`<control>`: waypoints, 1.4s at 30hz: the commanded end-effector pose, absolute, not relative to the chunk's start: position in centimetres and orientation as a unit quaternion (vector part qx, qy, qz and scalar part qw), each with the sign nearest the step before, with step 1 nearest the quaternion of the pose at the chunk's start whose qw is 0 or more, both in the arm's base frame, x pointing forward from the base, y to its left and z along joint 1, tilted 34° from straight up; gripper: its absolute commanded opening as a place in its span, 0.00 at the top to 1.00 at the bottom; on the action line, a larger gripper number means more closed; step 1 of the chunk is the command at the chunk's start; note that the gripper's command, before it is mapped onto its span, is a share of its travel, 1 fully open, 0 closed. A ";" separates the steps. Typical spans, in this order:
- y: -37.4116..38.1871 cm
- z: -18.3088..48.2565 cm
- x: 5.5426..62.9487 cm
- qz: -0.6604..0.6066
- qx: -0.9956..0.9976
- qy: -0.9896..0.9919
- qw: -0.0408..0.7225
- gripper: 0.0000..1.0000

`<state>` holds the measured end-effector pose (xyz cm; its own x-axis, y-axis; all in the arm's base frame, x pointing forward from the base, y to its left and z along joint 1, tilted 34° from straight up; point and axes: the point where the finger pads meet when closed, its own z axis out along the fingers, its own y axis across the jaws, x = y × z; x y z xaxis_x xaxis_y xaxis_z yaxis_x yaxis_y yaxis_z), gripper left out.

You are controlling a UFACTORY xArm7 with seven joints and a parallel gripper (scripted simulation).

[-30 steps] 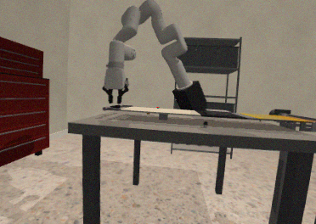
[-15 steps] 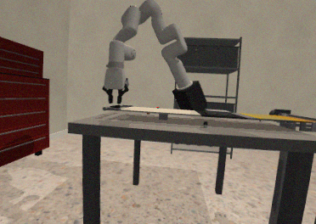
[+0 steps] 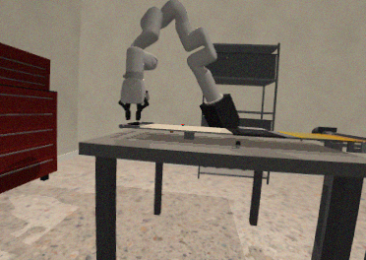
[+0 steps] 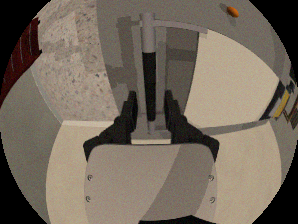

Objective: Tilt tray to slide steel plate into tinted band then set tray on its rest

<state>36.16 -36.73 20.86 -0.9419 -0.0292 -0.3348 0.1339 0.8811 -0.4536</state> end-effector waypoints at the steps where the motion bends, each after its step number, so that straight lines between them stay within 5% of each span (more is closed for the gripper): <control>1: -36.8 21.0 36.3 -0.243 0.027 0.955 0.170 0.60; 42: -37.4 20.0 36.7 -0.243 0.027 0.955 0.170 0.60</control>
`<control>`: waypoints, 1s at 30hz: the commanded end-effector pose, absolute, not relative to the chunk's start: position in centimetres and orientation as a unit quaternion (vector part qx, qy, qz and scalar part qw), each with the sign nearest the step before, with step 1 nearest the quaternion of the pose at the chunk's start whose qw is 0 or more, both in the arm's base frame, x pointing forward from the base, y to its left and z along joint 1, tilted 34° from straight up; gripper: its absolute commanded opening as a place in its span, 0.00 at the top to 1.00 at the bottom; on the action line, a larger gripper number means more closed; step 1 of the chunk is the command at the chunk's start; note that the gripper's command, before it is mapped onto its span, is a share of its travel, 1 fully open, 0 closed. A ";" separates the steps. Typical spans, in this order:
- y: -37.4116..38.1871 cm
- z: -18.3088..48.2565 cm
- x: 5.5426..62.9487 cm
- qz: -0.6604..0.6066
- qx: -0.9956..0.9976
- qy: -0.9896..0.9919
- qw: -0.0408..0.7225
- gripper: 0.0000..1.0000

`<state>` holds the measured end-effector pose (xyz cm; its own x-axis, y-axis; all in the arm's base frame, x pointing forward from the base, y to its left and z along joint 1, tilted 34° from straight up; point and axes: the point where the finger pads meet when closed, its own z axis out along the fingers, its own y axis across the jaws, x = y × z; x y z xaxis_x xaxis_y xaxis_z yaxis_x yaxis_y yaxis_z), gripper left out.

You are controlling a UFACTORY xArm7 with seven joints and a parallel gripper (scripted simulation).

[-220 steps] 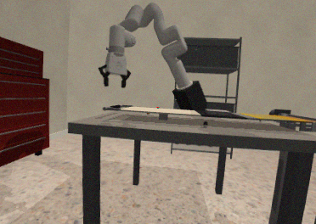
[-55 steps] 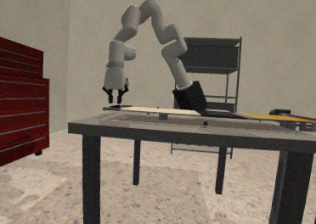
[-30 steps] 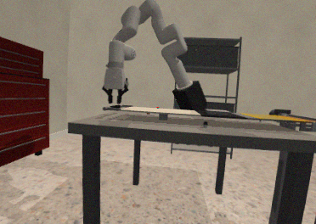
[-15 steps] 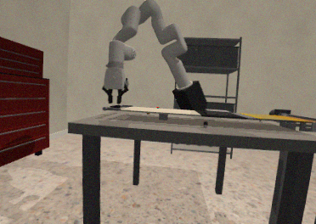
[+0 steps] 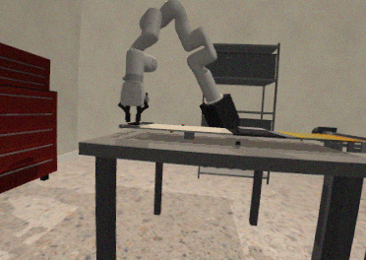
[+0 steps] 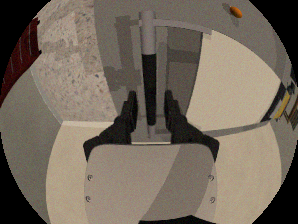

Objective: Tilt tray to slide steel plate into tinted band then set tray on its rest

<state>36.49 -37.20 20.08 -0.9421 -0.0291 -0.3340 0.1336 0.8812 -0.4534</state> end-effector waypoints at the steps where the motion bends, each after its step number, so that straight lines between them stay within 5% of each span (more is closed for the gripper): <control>1: -37.5 19.9 36.7 -0.243 0.027 0.955 0.170 0.60; 30: -39.0 17.2 37.7 -0.243 0.027 0.955 0.170 0.60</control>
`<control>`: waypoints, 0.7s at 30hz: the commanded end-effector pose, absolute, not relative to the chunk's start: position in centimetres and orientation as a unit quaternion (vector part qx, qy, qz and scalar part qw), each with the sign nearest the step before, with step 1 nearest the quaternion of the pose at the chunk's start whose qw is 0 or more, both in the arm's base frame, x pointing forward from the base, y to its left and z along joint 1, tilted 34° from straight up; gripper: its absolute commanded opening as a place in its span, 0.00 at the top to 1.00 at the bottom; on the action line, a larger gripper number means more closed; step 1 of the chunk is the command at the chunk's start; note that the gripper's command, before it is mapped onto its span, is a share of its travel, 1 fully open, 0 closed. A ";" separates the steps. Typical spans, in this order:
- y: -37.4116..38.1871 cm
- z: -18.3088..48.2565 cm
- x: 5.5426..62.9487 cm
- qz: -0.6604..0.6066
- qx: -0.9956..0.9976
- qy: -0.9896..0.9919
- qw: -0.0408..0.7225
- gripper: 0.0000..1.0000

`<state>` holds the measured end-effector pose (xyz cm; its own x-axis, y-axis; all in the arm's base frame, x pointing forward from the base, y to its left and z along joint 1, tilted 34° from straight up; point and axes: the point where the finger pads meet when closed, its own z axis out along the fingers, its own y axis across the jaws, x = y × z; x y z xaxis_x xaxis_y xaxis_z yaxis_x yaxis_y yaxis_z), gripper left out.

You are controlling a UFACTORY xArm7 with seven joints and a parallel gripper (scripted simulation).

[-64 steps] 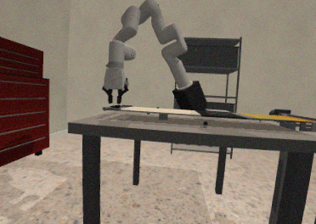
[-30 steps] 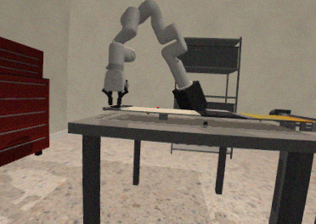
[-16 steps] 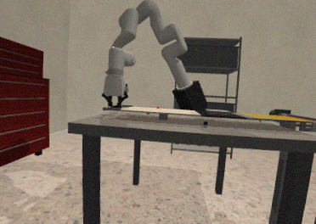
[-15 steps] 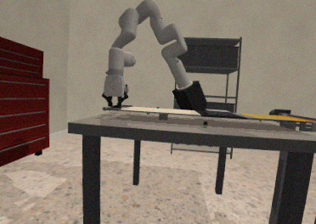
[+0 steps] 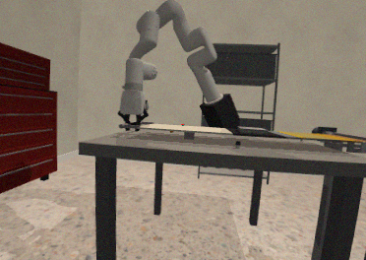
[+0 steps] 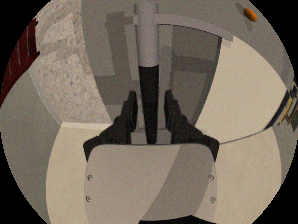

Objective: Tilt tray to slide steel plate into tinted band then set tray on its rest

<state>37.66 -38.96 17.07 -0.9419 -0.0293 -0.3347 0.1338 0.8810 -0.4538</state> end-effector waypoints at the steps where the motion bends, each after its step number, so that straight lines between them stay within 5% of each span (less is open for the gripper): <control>1: -39.0 17.2 37.7 -0.243 0.027 0.955 0.170 0.60; 15: -39.0 17.2 37.7 -0.243 0.027 0.955 0.170 0.60; 16: -39.0 17.2 37.7 -0.243 0.027 0.955 0.170 1.00; 21: -39.0 17.2 37.7 -0.243 0.027 0.955 0.170 1.00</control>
